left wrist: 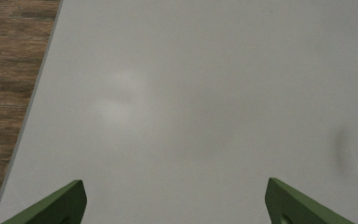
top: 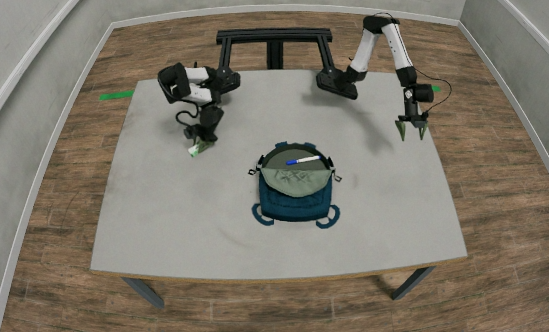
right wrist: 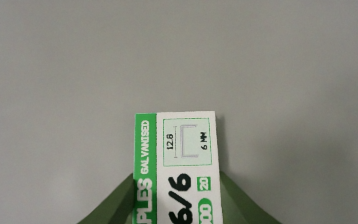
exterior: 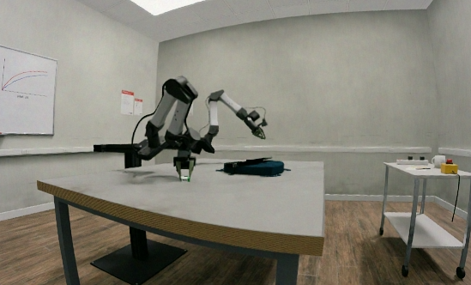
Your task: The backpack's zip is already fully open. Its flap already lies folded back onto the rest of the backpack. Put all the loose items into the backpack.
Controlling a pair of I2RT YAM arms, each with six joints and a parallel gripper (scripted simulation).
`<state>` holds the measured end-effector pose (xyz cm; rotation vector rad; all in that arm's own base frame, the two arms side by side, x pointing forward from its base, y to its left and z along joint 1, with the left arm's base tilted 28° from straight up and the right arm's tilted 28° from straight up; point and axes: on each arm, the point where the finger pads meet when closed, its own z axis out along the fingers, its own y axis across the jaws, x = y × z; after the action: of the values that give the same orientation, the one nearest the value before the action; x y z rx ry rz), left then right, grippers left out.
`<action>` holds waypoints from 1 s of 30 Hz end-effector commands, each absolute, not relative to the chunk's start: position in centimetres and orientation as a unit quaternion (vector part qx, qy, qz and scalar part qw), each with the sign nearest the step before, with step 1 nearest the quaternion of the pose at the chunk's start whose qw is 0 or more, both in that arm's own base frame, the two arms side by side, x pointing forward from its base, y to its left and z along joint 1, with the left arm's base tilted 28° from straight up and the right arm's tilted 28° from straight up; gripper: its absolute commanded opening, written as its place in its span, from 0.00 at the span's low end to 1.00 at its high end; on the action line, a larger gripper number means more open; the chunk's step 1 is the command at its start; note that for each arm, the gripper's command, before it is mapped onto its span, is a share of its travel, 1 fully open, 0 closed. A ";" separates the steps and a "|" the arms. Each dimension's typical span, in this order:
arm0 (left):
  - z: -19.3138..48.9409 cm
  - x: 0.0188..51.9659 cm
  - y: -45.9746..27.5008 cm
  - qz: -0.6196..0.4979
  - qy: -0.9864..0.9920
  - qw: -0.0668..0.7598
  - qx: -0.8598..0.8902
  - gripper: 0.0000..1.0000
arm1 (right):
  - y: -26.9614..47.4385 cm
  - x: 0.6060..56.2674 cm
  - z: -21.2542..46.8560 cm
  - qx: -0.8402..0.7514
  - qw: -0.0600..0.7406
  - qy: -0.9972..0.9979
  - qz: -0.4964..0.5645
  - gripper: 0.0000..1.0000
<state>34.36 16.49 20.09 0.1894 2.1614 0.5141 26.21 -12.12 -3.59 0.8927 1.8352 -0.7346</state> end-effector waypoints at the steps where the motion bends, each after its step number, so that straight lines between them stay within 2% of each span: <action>1: 20.5 34.5 16.4 0.208 0.867 0.445 0.078 0.90 | -12.0 26.0 -3.5 0.363 0.469 0.748 -0.299 0.29; 13: 20.5 34.5 16.4 0.208 0.867 0.445 0.078 0.90 | -11.6 25.7 -2.9 0.363 0.471 0.747 -0.299 0.29; 30: 20.5 34.5 16.4 0.208 0.867 0.445 0.078 0.90 | -8.2 25.1 4.1 0.366 0.478 0.743 -0.292 0.29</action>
<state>34.36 16.49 20.09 0.1894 2.1614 0.5141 26.53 -8.01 4.68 0.8364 1.7071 -0.6069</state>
